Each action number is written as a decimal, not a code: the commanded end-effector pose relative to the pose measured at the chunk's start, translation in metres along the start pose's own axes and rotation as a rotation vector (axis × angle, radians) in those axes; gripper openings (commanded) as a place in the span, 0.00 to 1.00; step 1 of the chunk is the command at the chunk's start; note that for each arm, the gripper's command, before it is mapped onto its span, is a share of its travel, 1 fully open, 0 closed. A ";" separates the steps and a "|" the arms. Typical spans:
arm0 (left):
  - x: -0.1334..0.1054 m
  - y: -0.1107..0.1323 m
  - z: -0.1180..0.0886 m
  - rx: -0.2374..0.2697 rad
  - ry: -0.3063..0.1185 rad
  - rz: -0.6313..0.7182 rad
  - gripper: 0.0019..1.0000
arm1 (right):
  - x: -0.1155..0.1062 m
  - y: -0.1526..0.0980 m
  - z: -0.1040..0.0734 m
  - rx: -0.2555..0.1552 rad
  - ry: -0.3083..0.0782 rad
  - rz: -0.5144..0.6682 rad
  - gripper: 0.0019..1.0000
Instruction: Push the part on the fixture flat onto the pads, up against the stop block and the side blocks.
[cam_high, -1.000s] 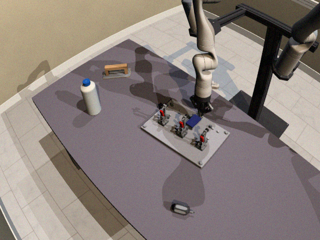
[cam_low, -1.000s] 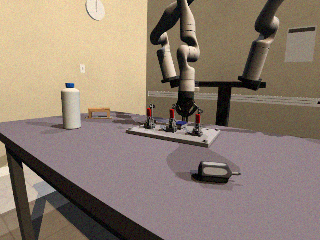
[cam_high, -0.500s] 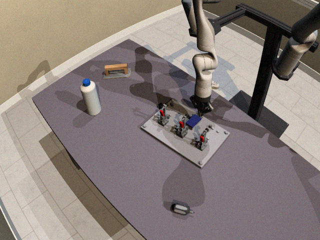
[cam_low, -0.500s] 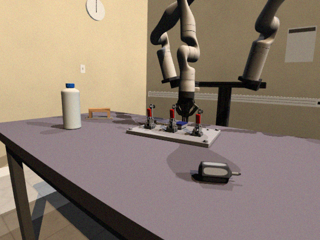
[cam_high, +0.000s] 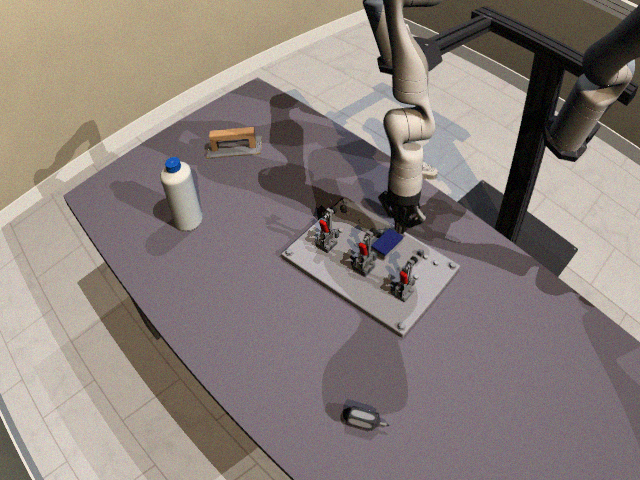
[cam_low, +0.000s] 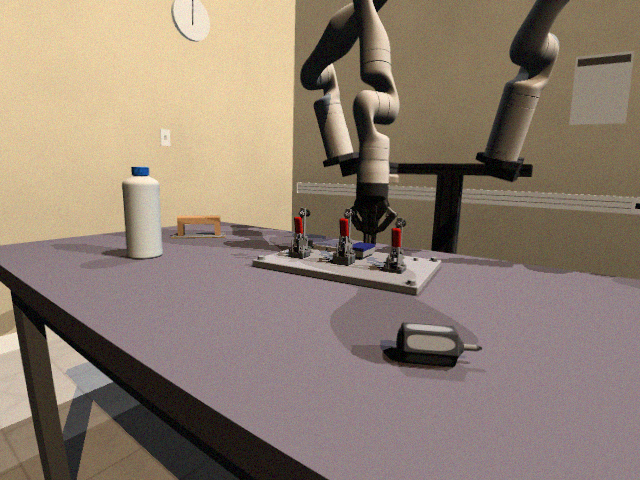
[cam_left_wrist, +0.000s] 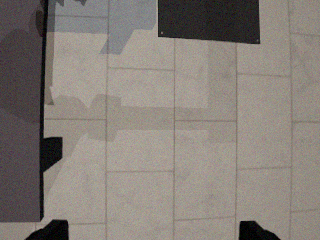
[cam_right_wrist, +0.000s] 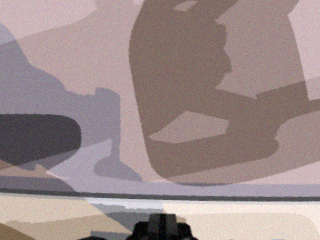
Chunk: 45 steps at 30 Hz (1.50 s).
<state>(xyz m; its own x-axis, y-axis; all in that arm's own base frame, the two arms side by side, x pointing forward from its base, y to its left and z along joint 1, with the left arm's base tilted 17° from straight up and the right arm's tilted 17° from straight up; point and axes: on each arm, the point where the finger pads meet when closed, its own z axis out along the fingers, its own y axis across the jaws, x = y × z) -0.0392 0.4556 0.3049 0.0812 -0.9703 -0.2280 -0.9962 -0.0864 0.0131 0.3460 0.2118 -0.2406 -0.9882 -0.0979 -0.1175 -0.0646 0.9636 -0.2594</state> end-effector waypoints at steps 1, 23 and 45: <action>0.000 0.000 -0.001 0.000 -0.002 0.000 1.00 | -0.001 0.001 -0.001 -0.001 -0.001 0.000 0.10; 0.000 0.000 -0.001 0.000 -0.002 0.000 1.00 | -0.004 0.001 -0.001 -0.001 -0.001 0.000 0.10; 0.000 0.000 -0.001 0.000 -0.002 0.000 1.00 | -0.006 0.001 -0.001 -0.001 -0.001 0.000 0.10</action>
<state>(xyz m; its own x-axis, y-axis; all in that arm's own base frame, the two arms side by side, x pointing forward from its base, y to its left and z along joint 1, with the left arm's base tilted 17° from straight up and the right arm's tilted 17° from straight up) -0.0392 0.4556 0.3049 0.0812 -0.9703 -0.2280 -0.9962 -0.0864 0.0131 0.3507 0.2123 -0.2400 -0.9882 -0.0979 -0.1175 -0.0646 0.9636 -0.2594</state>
